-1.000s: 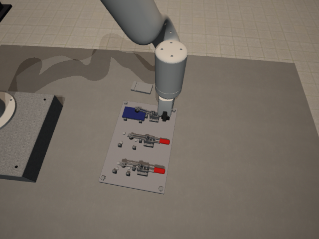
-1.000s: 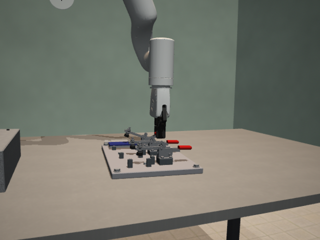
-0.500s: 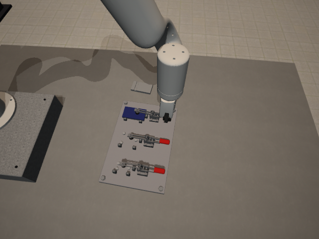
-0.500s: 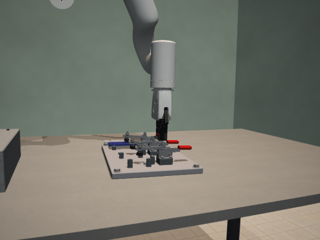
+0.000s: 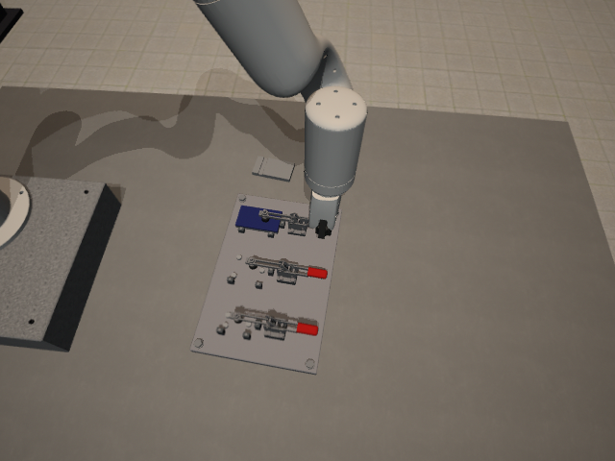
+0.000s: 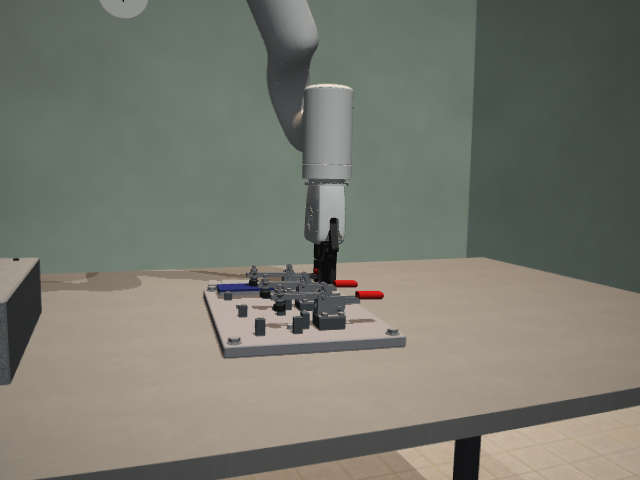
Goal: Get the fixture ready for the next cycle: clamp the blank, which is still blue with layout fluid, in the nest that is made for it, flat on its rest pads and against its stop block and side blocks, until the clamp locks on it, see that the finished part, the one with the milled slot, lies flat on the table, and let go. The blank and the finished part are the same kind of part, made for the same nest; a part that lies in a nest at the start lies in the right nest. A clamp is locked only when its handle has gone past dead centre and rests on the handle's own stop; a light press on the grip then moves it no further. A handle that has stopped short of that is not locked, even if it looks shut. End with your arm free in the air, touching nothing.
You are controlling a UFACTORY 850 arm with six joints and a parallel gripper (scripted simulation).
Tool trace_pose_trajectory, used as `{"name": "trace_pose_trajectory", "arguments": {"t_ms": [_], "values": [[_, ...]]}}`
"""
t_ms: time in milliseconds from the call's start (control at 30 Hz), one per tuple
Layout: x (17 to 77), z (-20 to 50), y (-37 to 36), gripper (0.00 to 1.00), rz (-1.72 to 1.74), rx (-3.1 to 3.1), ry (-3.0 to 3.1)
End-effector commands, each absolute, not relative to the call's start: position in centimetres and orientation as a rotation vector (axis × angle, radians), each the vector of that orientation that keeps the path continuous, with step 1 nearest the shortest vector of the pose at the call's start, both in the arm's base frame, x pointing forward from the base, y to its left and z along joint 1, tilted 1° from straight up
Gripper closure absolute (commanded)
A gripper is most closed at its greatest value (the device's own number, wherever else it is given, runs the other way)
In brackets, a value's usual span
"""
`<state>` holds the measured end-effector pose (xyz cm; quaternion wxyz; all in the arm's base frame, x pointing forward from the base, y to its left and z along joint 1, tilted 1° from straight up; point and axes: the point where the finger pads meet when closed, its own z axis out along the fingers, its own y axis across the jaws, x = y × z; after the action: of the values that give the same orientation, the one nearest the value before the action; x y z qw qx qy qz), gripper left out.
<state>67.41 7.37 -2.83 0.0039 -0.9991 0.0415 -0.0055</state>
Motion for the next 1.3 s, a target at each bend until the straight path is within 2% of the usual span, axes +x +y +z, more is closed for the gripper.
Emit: {"name": "trace_pose_trajectory", "arguments": {"t_ms": [0,1267], "values": [[67.49,-2.87,7.39,1.0,-0.019,-3.131,0.13],[67.71,-3.42,7.38,1.0,-0.019,-3.131,0.13]]}}
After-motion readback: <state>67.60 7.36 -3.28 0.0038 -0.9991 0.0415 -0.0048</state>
